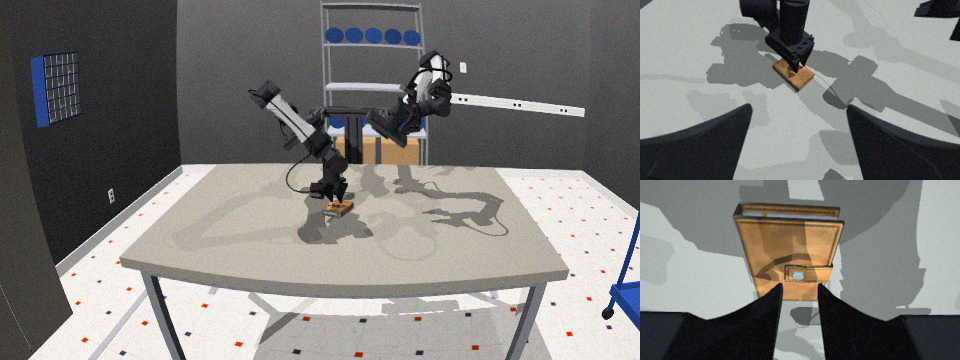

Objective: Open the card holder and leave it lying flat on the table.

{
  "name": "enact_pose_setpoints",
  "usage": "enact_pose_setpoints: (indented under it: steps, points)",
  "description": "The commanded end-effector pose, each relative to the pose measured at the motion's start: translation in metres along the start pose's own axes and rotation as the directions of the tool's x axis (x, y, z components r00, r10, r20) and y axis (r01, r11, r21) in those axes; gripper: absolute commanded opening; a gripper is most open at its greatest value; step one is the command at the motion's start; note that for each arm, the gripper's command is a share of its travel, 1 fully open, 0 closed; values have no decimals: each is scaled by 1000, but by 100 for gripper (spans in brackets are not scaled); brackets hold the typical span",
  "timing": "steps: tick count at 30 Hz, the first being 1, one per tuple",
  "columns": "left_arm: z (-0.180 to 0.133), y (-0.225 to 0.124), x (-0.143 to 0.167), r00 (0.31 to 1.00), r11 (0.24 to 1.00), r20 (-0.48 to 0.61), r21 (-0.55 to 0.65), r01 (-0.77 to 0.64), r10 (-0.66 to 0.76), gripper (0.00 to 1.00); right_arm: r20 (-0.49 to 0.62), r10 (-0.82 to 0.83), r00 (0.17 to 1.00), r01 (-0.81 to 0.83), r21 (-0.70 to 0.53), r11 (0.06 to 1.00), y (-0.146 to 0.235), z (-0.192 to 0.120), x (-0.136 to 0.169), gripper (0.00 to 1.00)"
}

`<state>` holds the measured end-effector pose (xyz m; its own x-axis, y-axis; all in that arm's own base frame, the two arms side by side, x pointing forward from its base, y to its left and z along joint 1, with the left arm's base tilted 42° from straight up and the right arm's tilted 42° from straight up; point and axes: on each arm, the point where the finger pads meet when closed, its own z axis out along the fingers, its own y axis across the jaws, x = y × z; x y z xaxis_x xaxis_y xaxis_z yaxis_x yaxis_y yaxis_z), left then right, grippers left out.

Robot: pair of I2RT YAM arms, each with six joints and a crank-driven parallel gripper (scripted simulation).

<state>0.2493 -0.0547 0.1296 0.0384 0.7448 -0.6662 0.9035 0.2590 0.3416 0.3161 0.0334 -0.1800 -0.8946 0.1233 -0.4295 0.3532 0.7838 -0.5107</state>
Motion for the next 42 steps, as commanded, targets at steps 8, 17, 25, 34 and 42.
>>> enact_pose_setpoints:
  steps: [8, 17, 25, 34, 42]
  points:
    - [-2, 5, -4, 1000, 1000, 8, -14, -15, 15, 100, 5, 55, 998, -55, 20, 998, 1, 14, -8, 37]
    - [-2, 5, -4, 1000, 1000, 8, -14, -15, 15, 100, 7, 51, 999, -51, 19, 999, -1, 23, -12, 37]
    - [-2, 5, -4, 1000, 1000, 8, -14, -15, 15, 100, 10, 44, 999, -44, 16, 999, 2, 22, -9, 37]
    - [-2, 5, -4, 1000, 1000, 8, -14, -15, 15, 100, 10, 44, 999, -44, 16, 999, 3, 22, -7, 0]
    - [-2, 5, -4, 1000, 1000, 8, -14, -15, 15, 100, 7, 57, 998, -57, -49, 997, 0, 21, -12, 10]
